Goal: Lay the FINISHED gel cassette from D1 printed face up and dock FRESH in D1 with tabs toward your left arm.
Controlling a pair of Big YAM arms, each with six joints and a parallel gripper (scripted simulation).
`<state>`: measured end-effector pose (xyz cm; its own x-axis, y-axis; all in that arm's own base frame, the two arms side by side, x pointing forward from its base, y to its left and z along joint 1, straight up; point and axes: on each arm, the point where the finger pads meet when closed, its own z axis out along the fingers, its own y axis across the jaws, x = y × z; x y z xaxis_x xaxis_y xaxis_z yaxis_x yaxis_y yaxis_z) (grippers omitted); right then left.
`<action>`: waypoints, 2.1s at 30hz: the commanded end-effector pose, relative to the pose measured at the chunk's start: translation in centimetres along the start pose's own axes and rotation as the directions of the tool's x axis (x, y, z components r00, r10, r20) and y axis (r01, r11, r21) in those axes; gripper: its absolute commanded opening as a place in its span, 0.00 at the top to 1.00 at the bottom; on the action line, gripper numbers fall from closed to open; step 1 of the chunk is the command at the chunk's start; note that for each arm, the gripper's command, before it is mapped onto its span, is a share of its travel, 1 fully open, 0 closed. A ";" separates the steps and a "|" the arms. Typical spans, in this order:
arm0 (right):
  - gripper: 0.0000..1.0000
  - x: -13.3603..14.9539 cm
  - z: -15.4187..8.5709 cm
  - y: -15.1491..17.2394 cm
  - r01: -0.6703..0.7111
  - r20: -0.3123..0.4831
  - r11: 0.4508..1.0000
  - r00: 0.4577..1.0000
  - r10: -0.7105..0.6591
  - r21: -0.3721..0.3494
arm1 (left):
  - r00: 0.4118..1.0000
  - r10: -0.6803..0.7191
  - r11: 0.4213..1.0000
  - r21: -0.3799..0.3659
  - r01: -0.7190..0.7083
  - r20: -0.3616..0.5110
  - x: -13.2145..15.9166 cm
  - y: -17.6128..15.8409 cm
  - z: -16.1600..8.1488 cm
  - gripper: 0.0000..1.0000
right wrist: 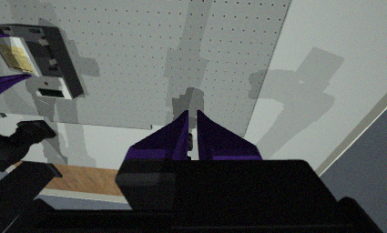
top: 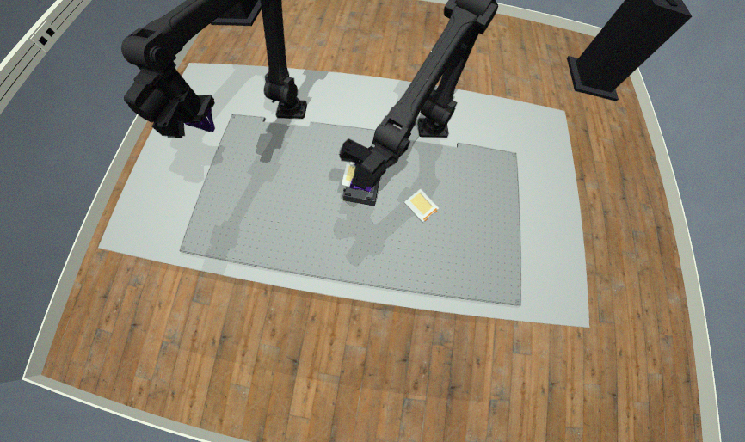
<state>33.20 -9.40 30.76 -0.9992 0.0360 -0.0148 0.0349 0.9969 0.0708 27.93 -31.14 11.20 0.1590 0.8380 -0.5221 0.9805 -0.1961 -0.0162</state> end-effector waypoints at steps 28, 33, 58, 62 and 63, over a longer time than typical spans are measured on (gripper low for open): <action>0.00 -1.0 -2.0 -0.5 -0.036 0.014 0.999 0.999 0.036 0.002 | 0.980 0.006 1.000 -0.014 -0.009 -0.199 -1.8 0.3 -2.1 1.00; 0.00 -1.0 -2.0 -0.5 -0.036 0.014 0.999 0.999 0.036 0.002 | 0.980 0.006 1.000 -0.014 -0.009 -0.199 -1.8 0.3 -2.1 1.00; 0.00 -1.0 -2.0 -0.5 -0.036 0.014 0.999 0.999 0.036 0.002 | 0.980 0.006 1.000 -0.014 -0.009 -0.199 -1.8 0.3 -2.1 1.00; 0.00 -1.0 -2.0 -0.5 -0.036 0.014 0.999 0.999 0.036 0.002 | 0.980 0.006 1.000 -0.014 -0.009 -0.199 -1.8 0.3 -2.1 1.00; 0.00 -1.0 -2.0 -0.5 -0.036 0.014 0.999 0.999 0.036 0.002 | 0.980 0.006 1.000 -0.014 -0.009 -0.199 -1.8 0.3 -2.1 1.00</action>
<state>33.20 -9.40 30.75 -0.9985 0.0522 -0.0135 0.0511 0.9962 0.0711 26.78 -30.24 11.54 0.1737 0.9311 -0.3208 0.9792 -0.1979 -0.0440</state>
